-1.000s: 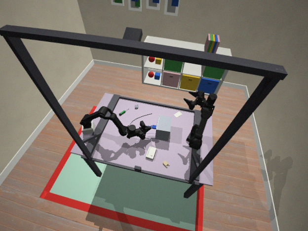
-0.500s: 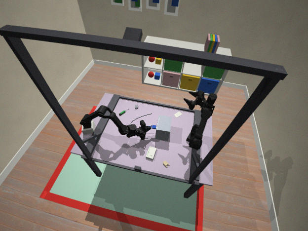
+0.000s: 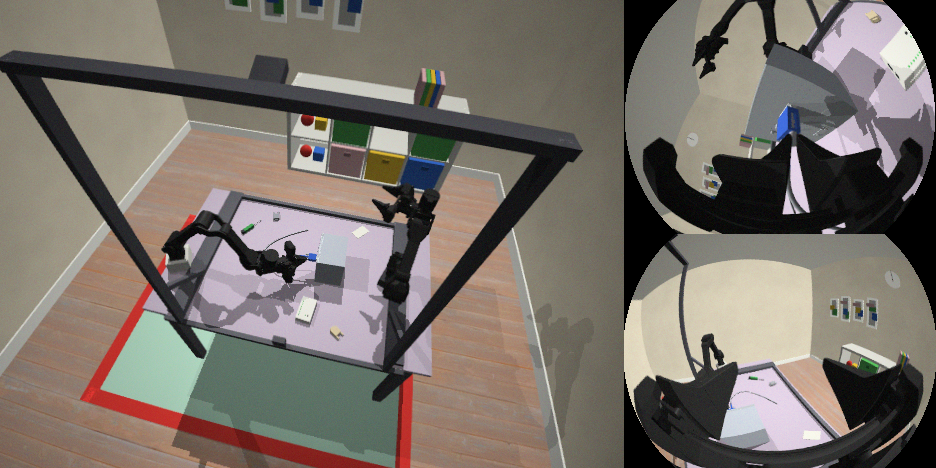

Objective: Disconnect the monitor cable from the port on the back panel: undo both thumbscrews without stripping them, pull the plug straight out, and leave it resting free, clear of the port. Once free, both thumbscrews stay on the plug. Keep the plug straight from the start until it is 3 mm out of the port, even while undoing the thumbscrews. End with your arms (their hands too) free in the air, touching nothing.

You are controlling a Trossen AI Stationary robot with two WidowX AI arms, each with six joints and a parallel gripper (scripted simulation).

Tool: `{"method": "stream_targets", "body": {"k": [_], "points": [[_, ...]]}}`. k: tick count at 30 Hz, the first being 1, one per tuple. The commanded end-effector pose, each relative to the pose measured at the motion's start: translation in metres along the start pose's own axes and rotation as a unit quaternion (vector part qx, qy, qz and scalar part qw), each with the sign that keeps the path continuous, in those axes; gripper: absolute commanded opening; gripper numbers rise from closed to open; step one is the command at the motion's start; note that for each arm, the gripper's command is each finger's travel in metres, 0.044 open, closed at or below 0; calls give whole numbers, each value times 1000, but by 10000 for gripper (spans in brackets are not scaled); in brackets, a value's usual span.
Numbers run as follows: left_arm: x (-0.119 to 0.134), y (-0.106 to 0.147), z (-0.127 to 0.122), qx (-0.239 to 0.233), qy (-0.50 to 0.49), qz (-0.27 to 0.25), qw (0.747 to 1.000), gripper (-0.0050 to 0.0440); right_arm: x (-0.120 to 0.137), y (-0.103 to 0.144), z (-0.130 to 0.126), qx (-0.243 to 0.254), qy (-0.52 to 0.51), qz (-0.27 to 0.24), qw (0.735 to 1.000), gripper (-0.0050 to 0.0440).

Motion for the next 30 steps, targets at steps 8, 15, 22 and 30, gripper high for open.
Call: {"method": "stream_targets", "body": {"k": [8, 15, 22, 30], "points": [[-3, 1, 18, 21, 51, -7, 998, 0, -3, 0, 1, -1, 3, -1, 1000, 440], [-2, 1, 22, 36, 72, -8, 997, 0, -3, 0, 1, -1, 3, -1, 1000, 440], [-1, 0, 26, 56, 101, -11, 993, 0, -3, 0, 1, -1, 3, -1, 1000, 440], [0, -1, 31, 80, 135, -13, 987, 0, -3, 0, 1, -1, 3, -1, 1000, 440]]}}
Point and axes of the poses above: on each arm, the point midway between the two fingers, 35 mm back from their tips, its own y axis back along the fingers, its own z axis across the jaws, x = y × z, the point moved 7 cm from there along y, back along the fingers, and after that the axes turned 5 degrees about -y, right-handed, at the moved point
